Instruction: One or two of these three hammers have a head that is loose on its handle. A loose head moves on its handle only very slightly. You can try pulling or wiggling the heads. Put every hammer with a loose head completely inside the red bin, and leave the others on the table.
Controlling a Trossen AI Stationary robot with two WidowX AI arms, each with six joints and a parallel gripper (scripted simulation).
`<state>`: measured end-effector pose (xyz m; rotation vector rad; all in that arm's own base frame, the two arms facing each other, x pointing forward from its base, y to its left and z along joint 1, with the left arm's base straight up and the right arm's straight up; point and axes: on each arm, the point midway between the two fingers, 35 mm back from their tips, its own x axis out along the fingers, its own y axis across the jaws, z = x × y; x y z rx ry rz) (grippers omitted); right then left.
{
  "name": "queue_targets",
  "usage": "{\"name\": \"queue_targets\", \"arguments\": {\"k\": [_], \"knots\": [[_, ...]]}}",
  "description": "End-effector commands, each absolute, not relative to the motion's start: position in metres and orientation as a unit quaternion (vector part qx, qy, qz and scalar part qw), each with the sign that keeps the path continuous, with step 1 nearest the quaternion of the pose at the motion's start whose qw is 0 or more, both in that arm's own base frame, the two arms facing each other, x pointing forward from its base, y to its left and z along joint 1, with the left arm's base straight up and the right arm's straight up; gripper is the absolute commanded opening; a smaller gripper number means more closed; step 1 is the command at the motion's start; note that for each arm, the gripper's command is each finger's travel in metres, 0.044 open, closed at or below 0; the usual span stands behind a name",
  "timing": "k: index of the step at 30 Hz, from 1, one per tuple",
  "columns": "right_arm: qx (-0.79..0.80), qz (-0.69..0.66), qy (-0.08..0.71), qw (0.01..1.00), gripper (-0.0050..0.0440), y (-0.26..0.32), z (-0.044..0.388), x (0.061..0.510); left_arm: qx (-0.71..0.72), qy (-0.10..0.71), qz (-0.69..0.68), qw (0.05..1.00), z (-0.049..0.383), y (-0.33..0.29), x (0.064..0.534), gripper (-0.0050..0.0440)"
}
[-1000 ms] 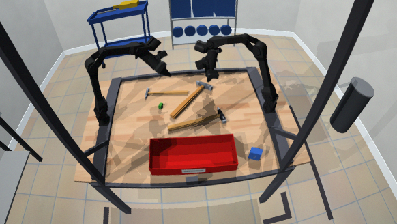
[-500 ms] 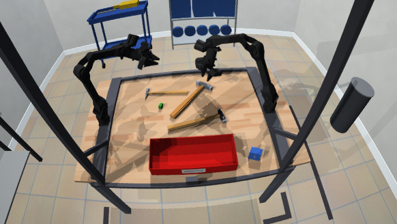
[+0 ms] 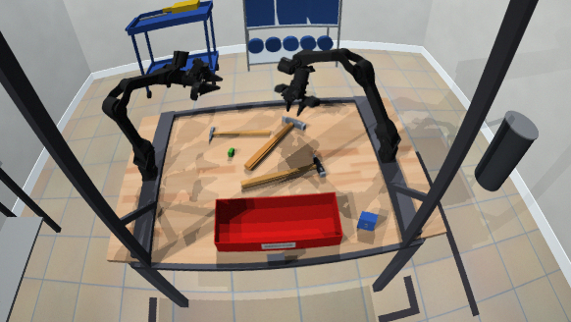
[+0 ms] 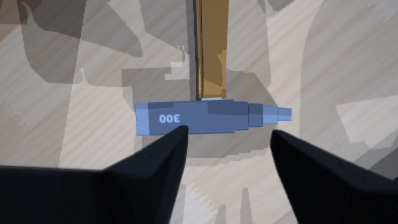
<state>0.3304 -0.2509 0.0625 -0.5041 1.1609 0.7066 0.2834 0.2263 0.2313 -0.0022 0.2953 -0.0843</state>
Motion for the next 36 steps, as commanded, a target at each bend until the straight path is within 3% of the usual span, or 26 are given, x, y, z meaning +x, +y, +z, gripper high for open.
{"name": "queue_targets", "arguments": {"k": [1,9,22,29,36], "knots": [[-0.256,0.329,0.531,0.738,0.0203,-0.246,0.072,0.338,0.019,0.142,-0.041,0.989,0.242,0.229,0.283,0.0268],[-0.295,0.292,0.628,0.659,0.0203,-0.204,0.058,0.369,0.025,0.187,-0.05,0.981,0.238,0.232,0.277,0.0268],[-0.295,0.292,0.644,0.643,0.0203,-0.195,0.024,0.368,0.028,0.218,-0.065,0.973,0.237,0.229,0.271,0.0268],[-0.301,0.285,0.639,0.648,0.0172,-0.2,0.027,0.375,0.031,0.216,-0.066,0.974,0.24,0.228,0.271,0.0268],[-0.302,0.286,0.637,0.649,0.0053,-0.199,0.031,0.372,0.031,0.216,-0.065,0.974,0.24,0.228,0.271,0.0268]]}}
